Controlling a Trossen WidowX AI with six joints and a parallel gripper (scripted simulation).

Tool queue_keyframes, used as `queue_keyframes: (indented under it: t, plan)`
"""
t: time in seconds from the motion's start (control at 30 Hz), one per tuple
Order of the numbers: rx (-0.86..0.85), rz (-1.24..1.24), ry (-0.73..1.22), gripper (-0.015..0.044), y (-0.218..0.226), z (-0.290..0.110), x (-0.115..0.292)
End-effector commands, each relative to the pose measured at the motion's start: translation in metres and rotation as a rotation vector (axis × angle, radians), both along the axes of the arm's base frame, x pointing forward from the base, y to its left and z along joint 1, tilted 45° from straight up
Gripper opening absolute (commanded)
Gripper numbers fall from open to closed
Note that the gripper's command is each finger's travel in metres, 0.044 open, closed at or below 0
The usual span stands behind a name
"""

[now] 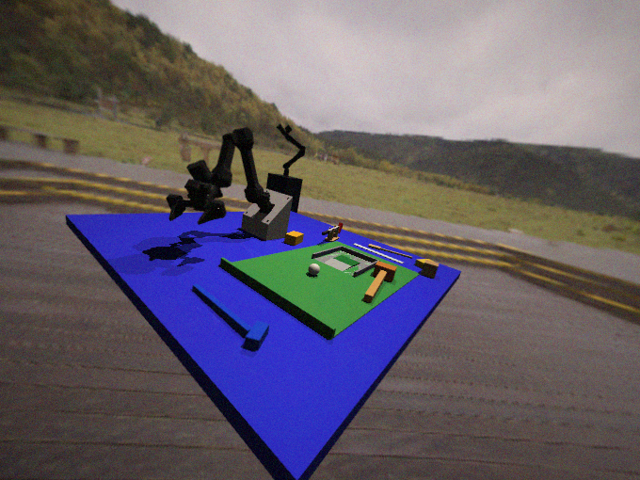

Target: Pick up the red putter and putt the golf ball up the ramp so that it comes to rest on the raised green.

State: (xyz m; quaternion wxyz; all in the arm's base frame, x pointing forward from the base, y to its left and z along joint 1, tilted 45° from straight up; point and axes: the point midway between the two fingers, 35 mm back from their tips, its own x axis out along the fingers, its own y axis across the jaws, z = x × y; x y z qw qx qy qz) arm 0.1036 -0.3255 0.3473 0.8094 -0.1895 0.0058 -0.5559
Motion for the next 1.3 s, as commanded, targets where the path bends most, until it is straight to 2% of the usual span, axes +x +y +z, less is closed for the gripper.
queue_keyframes:
  t: [0.0, 0.07, 0.33, 0.7, 1.0, 1.27]
  plan:
    - [0.121, 0.097, 0.089, 0.044, -0.009, -0.034, 0.049]
    - [0.117, 0.167, 0.153, 0.044, -0.005, -0.044, 0.073]
    - [0.32, 0.384, 0.409, 0.044, 0.022, -0.129, 0.172]
    - [0.475, 0.676, 0.872, 0.044, 0.125, -0.247, 0.266]
    - [0.479, 0.904, 1.295, 0.044, 0.241, -0.333, 0.292]
    - [0.333, 1.068, 1.753, 0.044, 0.344, -0.404, 0.266]
